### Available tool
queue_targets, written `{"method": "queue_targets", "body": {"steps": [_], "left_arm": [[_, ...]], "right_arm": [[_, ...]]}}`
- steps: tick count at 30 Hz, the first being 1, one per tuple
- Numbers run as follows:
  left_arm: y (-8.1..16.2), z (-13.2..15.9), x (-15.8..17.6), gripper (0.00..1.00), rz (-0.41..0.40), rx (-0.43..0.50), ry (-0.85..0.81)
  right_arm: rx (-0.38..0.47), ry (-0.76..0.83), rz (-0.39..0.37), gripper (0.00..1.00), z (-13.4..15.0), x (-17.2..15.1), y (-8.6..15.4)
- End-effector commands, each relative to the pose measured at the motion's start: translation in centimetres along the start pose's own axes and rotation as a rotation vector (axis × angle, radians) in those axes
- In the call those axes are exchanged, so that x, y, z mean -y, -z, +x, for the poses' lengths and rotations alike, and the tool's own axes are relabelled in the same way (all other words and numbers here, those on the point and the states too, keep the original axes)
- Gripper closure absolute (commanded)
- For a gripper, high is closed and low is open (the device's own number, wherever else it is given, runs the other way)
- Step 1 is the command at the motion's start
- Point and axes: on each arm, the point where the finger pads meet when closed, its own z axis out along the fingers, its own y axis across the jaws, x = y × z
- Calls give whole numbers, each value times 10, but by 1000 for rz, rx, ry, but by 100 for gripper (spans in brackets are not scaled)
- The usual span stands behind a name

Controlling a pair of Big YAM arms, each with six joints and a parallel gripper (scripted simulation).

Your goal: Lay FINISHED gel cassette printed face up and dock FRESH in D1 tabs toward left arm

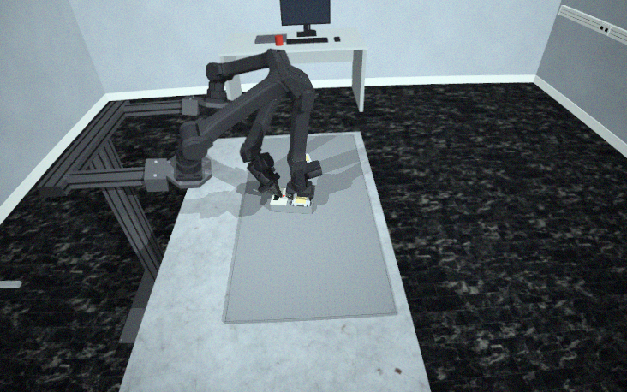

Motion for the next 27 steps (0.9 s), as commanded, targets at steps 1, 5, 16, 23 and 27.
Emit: {"method": "queue_targets", "body": {"steps": [1, 5, 16, 23, 27], "left_arm": [[-5, -9, -22, 100, -66, 24, -13], [-5, -8, -18, 100, -66, 24, -13], [-1, -3, -6, 100, -66, 24, -13], [0, 0, -1, 100, -66, 24, -13], [2, 0, 0, 100, -66, 24, -13]], "right_arm": [[11, 3, 5, 100, -4, 3, 2], [11, 3, 5, 100, -4, 3, 2], [11, 3, 5, 100, -4, 3, 2], [11, 3, 5, 100, -4, 3, 2], [11, 3, 5, 100, -4, 3, 2]]}}
